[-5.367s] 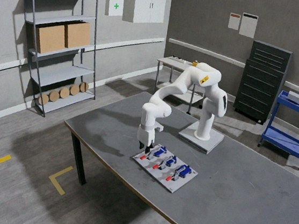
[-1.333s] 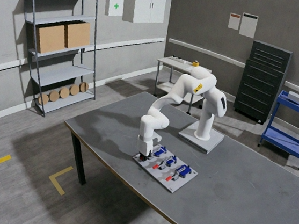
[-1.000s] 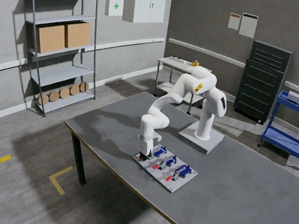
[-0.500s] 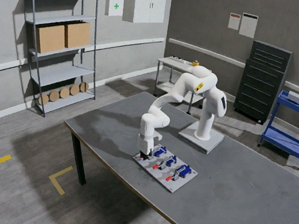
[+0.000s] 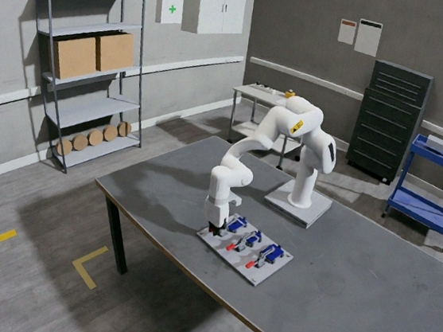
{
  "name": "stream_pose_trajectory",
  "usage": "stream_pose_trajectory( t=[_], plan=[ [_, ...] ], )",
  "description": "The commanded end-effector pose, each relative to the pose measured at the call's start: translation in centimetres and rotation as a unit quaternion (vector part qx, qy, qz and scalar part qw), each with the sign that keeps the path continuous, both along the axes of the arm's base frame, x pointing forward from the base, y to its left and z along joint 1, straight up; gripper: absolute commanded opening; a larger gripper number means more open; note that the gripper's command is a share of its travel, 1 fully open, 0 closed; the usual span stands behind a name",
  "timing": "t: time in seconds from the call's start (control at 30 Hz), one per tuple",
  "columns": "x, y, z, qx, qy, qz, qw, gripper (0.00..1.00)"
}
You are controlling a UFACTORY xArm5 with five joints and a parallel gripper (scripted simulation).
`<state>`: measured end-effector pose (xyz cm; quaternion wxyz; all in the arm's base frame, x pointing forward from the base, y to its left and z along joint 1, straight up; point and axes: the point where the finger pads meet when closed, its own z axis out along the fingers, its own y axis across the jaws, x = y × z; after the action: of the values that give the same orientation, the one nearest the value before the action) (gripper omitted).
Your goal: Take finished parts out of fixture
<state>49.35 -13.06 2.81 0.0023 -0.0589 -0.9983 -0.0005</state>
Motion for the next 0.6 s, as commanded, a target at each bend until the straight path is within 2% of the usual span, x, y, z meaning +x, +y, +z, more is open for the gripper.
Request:
stream_pose_trajectory(
  t=[0.0,0.57],
  plan=[
    [-0.1,0.0,0.4,0.000,-0.002,0.000,1.000,0.00],
    [-1.2,0.1,1.2,0.000,-0.002,0.000,1.000,0.00]
  ],
)
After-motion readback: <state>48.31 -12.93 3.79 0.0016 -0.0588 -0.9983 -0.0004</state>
